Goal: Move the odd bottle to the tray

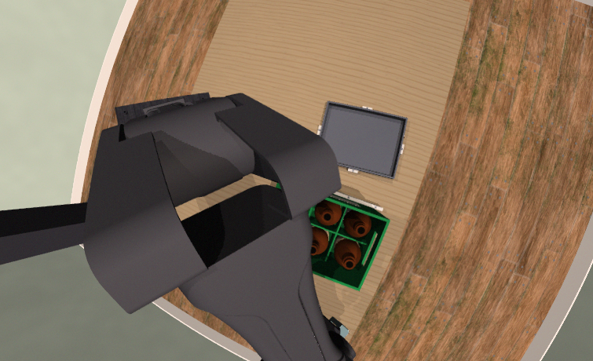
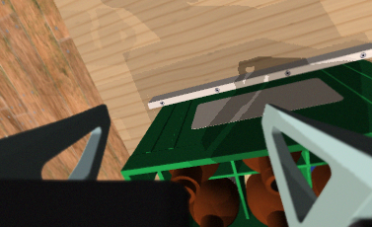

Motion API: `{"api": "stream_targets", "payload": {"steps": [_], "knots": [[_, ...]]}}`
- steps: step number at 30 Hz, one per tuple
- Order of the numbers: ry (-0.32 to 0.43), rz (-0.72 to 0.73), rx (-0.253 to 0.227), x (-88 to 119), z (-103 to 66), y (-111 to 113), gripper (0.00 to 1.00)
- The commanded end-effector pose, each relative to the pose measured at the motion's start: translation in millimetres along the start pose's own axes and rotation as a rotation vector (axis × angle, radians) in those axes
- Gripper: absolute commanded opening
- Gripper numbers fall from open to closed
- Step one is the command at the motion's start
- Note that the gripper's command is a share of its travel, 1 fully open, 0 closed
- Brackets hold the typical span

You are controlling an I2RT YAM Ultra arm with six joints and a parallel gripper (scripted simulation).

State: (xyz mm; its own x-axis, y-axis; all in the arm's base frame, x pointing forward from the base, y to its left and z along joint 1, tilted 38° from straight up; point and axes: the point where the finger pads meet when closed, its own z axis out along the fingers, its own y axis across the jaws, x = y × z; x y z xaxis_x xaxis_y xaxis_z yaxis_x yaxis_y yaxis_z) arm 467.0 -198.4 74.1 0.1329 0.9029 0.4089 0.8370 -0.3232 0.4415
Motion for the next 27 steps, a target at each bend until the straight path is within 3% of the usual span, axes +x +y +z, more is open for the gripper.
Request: {"api": "stream_targets", "payload": {"steps": [1, 8, 14, 19, 21, 27], "knots": [[0.018, 0.142, 0.021, 5, -26.4, -15, 1.0], [0.093, 0.326, 0.132, 56, -38.6, -49, 1.0], [0.12, 0.464, 0.189, 73, -53.3, -70, 1.0], [0.124, 0.483, 0.199, 77, -55.0, -73, 1.0], [0.12, 0.465, 0.173, 77, -59.7, -63, 1.0], [0.116, 0.464, 0.174, 77, -59.7, -63, 1.0]]}}
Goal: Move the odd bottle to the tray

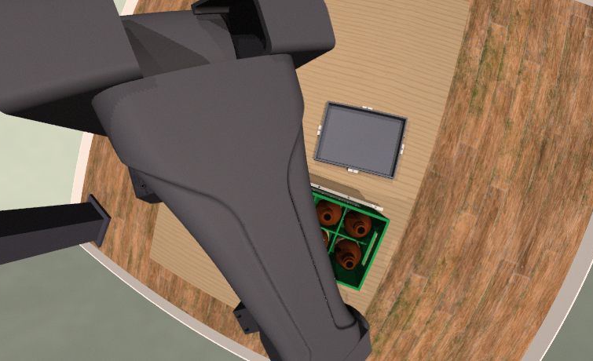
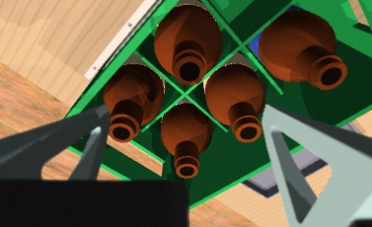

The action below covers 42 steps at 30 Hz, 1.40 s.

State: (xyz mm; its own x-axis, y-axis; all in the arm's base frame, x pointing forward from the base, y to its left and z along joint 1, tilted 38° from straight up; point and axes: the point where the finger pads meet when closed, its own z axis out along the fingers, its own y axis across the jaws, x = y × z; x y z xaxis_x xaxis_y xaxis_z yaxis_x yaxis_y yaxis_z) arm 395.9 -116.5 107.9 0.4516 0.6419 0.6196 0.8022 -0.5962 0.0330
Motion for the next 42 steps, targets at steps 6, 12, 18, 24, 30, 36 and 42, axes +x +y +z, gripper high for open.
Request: {"api": "stream_targets", "payload": {"steps": [6, 12, 18, 24, 30, 36, 42], "knots": [[0.001, 0.012, -0.039, 3.2, -19.3, 3.5, 1.0], [0.001, 0.009, -0.039, 3.2, -19.3, 3.5, 0.0], [0.001, 0.009, -0.039, 3.2, -19.3, 3.5, 0.0], [0.001, 0.009, -0.039, 3.2, -19.3, 3.5, 0.0], [0.001, 0.009, -0.039, 3.2, -19.3, 3.5, 0.0], [0.001, 0.009, -0.039, 3.2, -19.3, 3.5, 0.0], [0.001, 0.009, -0.039, 3.2, -19.3, 3.5, 0.0]]}}
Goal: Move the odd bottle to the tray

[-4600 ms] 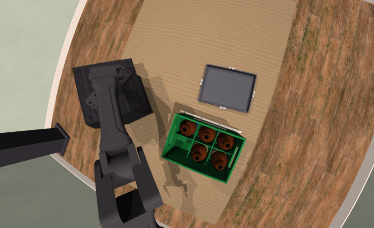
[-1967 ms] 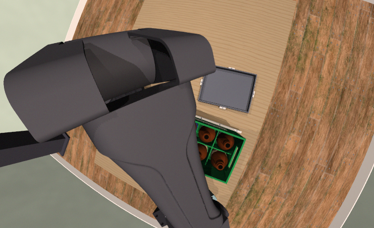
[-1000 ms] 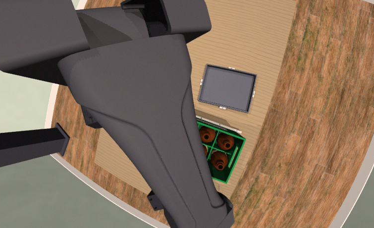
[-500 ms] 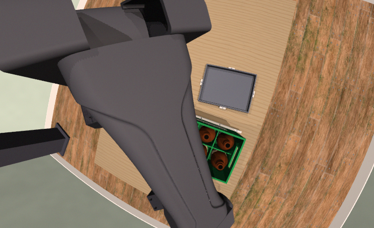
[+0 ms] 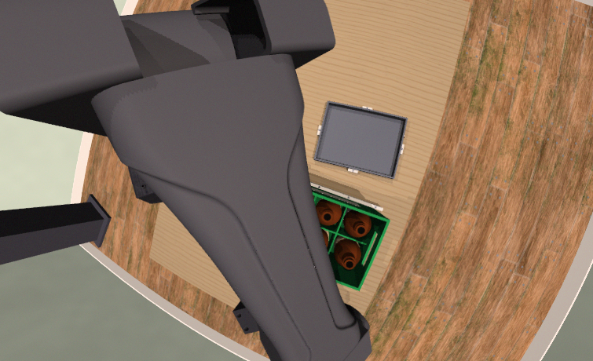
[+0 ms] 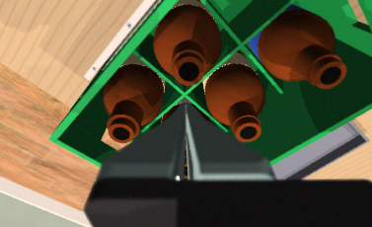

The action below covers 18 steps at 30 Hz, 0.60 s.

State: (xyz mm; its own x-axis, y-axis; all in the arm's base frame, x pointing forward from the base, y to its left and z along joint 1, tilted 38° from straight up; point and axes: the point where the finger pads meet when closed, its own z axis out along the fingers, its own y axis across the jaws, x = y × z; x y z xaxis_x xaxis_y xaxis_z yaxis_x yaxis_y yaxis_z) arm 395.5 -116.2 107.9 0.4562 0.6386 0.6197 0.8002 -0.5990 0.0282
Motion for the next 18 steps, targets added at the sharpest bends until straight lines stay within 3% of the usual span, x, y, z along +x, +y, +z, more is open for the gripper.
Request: {"api": "stream_targets", "payload": {"steps": [1, 15, 18], "knots": [[0.001, 0.004, -0.041, 3.3, -19.3, 3.9, 0.0], [0.0, -0.046, -0.037, 2.3, -18.1, 2.5, 0.0], [-0.002, -0.145, -0.026, -0.1, -15.3, -1.2, 0.0]]}}
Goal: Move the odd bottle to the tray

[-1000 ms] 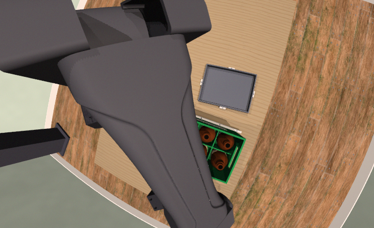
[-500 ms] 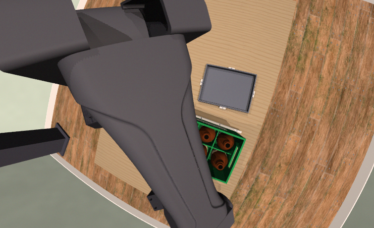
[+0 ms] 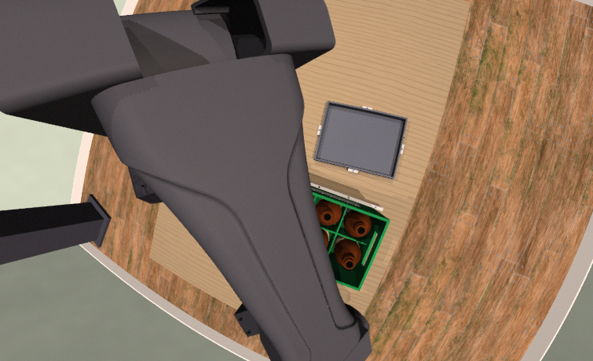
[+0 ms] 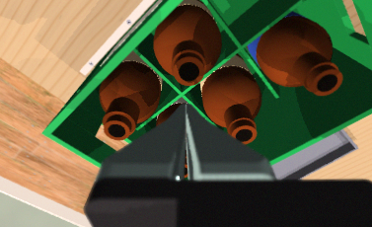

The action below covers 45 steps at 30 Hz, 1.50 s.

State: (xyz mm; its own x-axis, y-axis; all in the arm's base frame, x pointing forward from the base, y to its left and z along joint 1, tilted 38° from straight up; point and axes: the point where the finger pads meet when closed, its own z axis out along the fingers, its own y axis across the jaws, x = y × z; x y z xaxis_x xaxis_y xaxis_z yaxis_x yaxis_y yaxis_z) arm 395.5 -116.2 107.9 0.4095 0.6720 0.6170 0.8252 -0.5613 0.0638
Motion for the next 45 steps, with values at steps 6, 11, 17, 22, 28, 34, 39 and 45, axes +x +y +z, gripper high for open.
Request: {"api": "stream_targets", "payload": {"steps": [6, 11, 17, 22, 28, 34, 39, 45], "knots": [[-0.008, -0.287, -0.053, 5, -21.2, 7, 0.0], [-0.012, -0.416, -0.051, 3, -19.0, 6, 0.0], [-0.013, -0.557, -0.04, 0, -15.1, 2, 0.0], [-0.014, -0.683, -0.032, -2, -12.3, -1, 0.0], [-0.025, -0.833, -0.055, 5, -20.3, 7, 0.0], [-0.03, -0.955, -0.056, 5, -19.8, 7, 0.0], [-0.029, -1.074, -0.047, 2, -16.6, 4, 0.0], [-0.024, -1.232, -0.03, -1, -12.1, -2, 0.0]]}}
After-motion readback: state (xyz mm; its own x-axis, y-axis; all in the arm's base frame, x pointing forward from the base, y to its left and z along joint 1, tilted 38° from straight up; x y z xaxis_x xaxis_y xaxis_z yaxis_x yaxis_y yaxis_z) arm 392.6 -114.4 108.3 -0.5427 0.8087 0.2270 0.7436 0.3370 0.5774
